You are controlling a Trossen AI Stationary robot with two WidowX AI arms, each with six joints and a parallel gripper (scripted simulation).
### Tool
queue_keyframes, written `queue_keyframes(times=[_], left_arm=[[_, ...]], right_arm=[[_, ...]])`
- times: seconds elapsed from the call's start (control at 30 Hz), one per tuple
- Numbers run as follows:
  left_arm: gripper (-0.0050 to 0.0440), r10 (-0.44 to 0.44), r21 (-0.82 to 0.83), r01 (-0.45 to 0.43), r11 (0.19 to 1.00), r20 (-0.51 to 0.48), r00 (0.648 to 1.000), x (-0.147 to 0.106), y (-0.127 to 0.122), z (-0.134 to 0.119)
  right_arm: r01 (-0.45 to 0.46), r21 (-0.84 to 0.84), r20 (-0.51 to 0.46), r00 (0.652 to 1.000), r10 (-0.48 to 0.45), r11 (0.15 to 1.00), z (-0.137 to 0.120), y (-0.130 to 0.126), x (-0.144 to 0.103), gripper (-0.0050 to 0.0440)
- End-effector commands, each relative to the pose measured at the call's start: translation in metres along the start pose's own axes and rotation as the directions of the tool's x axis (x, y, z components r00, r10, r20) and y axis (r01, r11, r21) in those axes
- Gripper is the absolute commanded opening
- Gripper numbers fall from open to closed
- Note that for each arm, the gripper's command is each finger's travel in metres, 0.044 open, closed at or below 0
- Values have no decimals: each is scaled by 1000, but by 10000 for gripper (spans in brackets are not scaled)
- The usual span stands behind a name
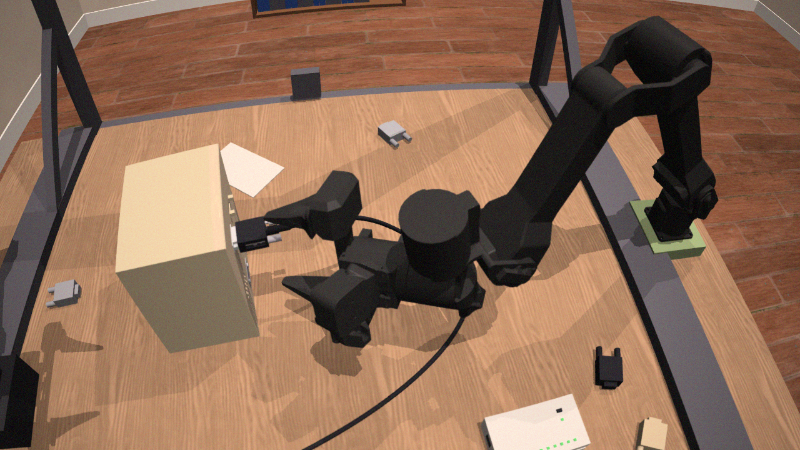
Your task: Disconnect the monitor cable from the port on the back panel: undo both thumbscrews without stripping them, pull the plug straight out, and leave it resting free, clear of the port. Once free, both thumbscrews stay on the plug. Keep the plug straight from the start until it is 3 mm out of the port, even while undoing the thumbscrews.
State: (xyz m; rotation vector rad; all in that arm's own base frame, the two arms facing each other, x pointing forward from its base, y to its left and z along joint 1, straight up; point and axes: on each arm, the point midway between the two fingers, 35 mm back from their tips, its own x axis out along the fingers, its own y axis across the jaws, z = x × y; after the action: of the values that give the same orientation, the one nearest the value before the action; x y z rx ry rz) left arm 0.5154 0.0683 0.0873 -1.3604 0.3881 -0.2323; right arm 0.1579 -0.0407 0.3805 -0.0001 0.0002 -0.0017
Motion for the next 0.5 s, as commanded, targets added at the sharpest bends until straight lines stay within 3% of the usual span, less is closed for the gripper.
queue_keyframes(times=[0.0, 0.23, 0.4, 0.47], left_arm=[[440, 27, 191, -32, 981, 26, 999, 1, -35, 7], [440, 173, 340, -171, 925, 23, 985, -3, -33, 1], [440, 183, 353, -179, 918, 23, 983, -4, -34, 0], [392, 183, 353, -179, 918, 23, 983, -4, -34, 0]], right_arm=[[-2, -5, 1, 1000, 2, 1000, 3, 1, 0, 440], [-2, -5, 1, 1000, 2, 1000, 3, 1, 0, 440], [-2, -5, 1, 1000, 2, 1000, 3, 1, 0, 440], [-2, -5, 1, 1000, 2, 1000, 3, 1, 0, 440]])
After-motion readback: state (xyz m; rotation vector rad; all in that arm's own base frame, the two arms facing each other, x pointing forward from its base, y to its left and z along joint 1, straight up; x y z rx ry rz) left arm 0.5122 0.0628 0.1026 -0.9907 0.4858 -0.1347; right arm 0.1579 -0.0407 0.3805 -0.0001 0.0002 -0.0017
